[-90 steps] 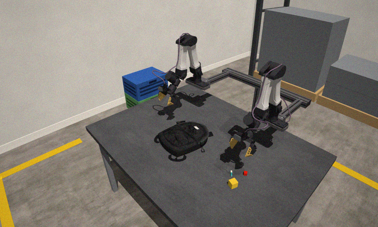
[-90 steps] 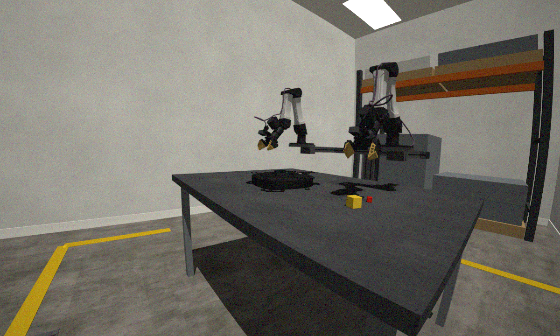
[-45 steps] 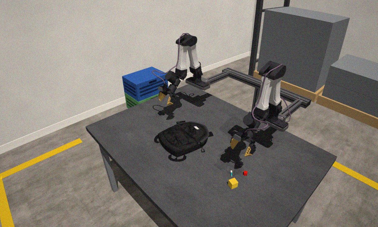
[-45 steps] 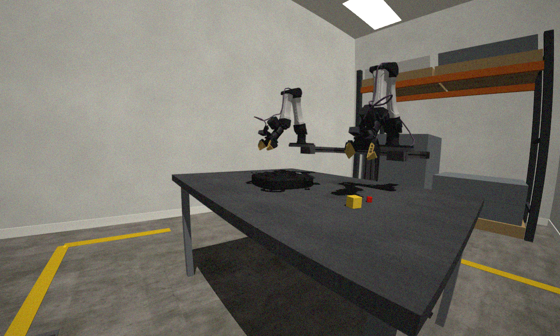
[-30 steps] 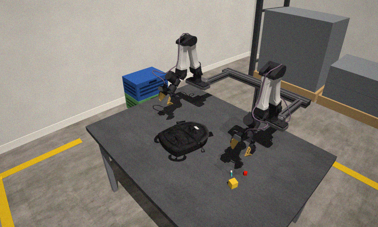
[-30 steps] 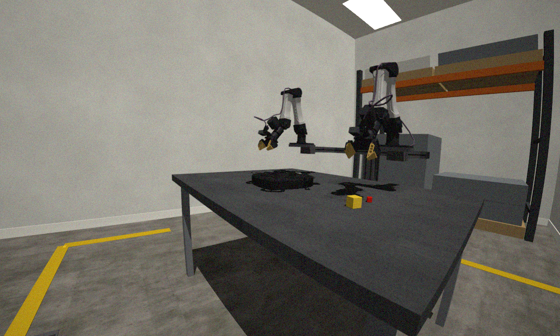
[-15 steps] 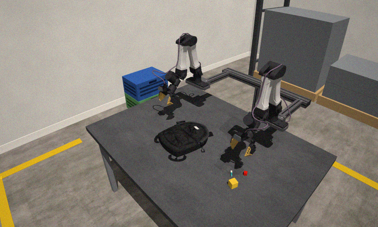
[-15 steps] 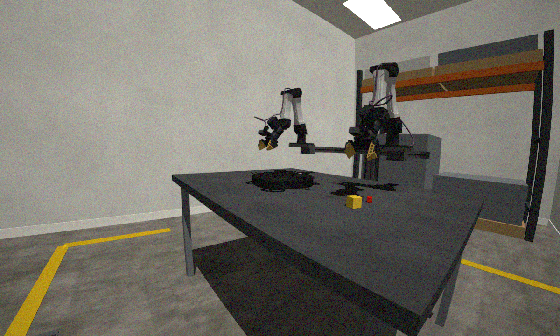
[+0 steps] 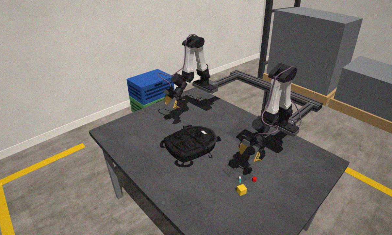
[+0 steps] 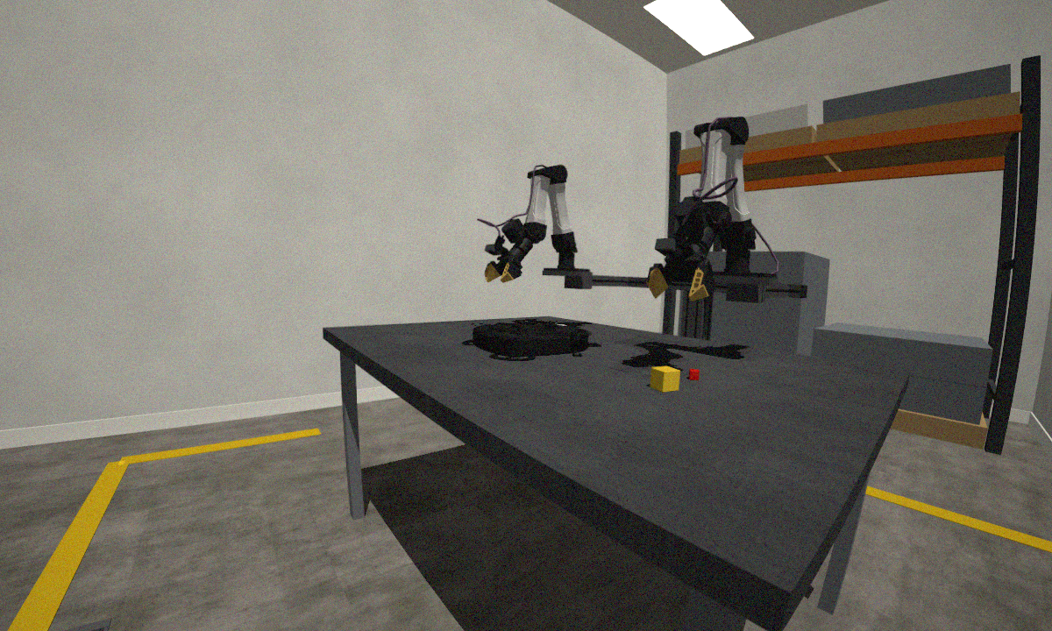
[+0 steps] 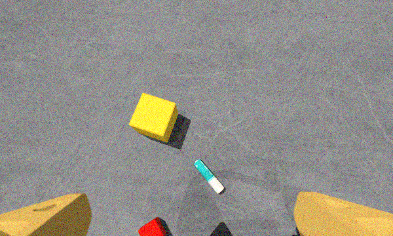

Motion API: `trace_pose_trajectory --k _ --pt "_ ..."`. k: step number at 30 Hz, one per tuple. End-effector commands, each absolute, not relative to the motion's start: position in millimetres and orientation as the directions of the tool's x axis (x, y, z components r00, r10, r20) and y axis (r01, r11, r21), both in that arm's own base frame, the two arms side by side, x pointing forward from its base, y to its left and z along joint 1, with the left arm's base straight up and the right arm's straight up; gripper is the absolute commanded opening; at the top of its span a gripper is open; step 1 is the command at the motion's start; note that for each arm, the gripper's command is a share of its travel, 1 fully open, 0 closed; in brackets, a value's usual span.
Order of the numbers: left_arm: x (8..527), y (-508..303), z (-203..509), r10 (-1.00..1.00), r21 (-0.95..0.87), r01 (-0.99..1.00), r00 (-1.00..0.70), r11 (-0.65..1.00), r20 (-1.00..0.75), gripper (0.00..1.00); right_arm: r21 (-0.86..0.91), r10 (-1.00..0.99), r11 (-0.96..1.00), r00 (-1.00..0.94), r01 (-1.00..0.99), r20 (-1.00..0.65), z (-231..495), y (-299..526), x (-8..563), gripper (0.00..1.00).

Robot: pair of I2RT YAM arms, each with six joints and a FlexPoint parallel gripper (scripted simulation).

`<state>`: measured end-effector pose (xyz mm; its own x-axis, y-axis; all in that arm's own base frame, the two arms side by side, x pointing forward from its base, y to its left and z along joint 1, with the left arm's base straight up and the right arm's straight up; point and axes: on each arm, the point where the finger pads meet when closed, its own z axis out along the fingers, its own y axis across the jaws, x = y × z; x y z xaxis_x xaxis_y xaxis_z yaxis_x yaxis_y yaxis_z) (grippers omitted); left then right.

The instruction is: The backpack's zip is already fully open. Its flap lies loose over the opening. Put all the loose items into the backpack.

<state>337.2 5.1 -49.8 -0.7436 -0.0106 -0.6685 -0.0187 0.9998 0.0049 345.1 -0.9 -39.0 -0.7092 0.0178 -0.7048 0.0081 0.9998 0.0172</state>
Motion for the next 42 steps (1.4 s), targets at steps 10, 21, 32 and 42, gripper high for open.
trace_pose_trajectory --k 10,21,32,42 --pt "341.0 5.3 -45.7 -0.012 0.005 -0.02 -0.732 1.0 -0.681 0.9 -0.017 -0.022 1.0 -0.693 -0.015 -0.72 -35.5 5.1 342.8 0.0" --pt "340.8 5.3 -45.9 -0.012 0.005 -0.02 -0.733 1.0 -0.68 0.9 -0.205 -0.262 0.965 -0.688 -0.166 -0.677 -54.3 51.6 304.8 0.0" --pt "340.6 5.3 -46.1 -0.012 0.005 -0.02 -0.734 1.0 -0.68 0.9 -0.366 -0.466 0.883 -0.624 -0.292 -0.627 -62.6 103.7 278.0 0.0" --pt "340.6 5.3 -46.1 -0.012 0.005 -0.02 -0.734 1.0 -0.68 0.9 -0.545 -0.695 0.714 -0.536 -0.439 -0.479 -80.5 153.7 234.5 0.0"
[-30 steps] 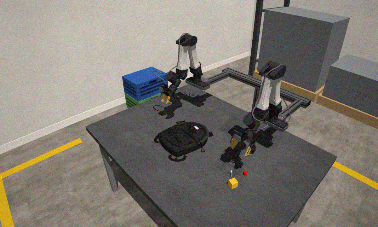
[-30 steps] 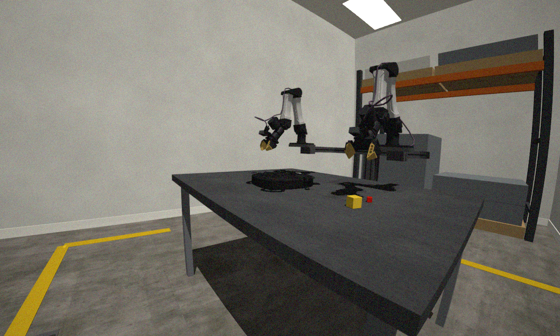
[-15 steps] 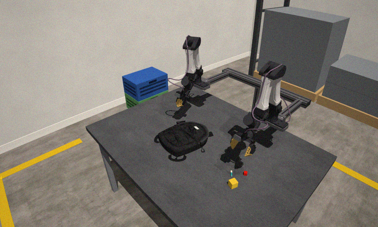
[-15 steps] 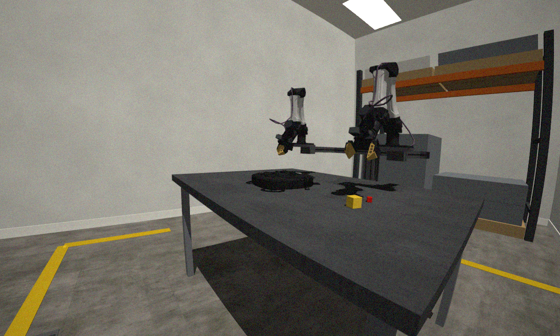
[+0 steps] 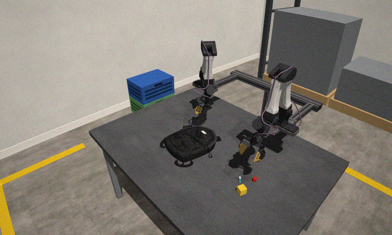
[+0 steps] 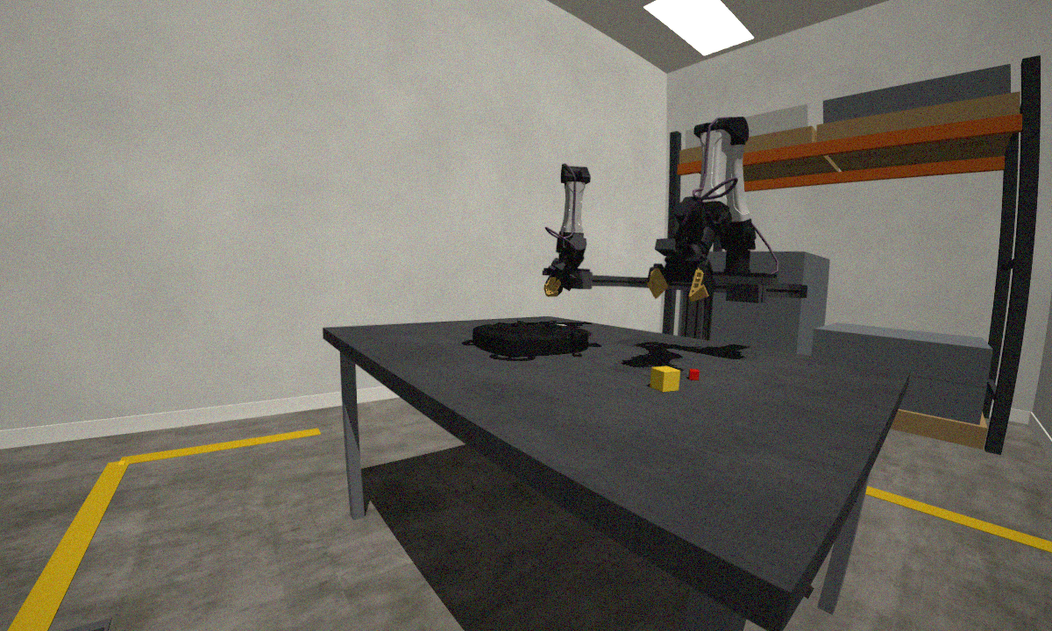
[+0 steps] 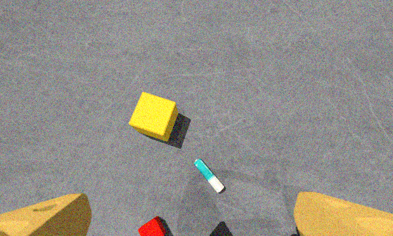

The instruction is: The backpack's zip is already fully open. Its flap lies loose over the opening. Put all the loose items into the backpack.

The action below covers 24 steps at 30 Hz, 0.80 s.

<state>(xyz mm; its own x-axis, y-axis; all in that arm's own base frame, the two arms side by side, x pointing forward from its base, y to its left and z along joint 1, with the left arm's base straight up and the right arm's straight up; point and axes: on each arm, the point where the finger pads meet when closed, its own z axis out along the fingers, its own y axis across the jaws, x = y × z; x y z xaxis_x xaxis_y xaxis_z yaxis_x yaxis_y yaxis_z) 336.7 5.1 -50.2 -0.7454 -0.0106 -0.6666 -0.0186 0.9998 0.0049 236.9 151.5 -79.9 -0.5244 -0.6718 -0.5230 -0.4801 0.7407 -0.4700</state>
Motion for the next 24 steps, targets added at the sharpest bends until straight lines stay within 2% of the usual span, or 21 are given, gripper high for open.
trace_pose_trajectory --k 1,24 --pt "340.6 5.3 -46.1 -0.012 0.005 -0.02 -0.734 1.0 -0.68 0.9 -0.56 -0.714 0.695 -0.524 -0.451 -0.464 -81.9 158.9 230.5 0.0" --pt "340.2 5.3 -46.4 -0.012 0.005 -0.02 -0.735 1.0 -0.678 0.9 -0.755 -0.963 0.241 -0.244 -0.609 -0.111 -108.9 258.4 155.6 0.0"
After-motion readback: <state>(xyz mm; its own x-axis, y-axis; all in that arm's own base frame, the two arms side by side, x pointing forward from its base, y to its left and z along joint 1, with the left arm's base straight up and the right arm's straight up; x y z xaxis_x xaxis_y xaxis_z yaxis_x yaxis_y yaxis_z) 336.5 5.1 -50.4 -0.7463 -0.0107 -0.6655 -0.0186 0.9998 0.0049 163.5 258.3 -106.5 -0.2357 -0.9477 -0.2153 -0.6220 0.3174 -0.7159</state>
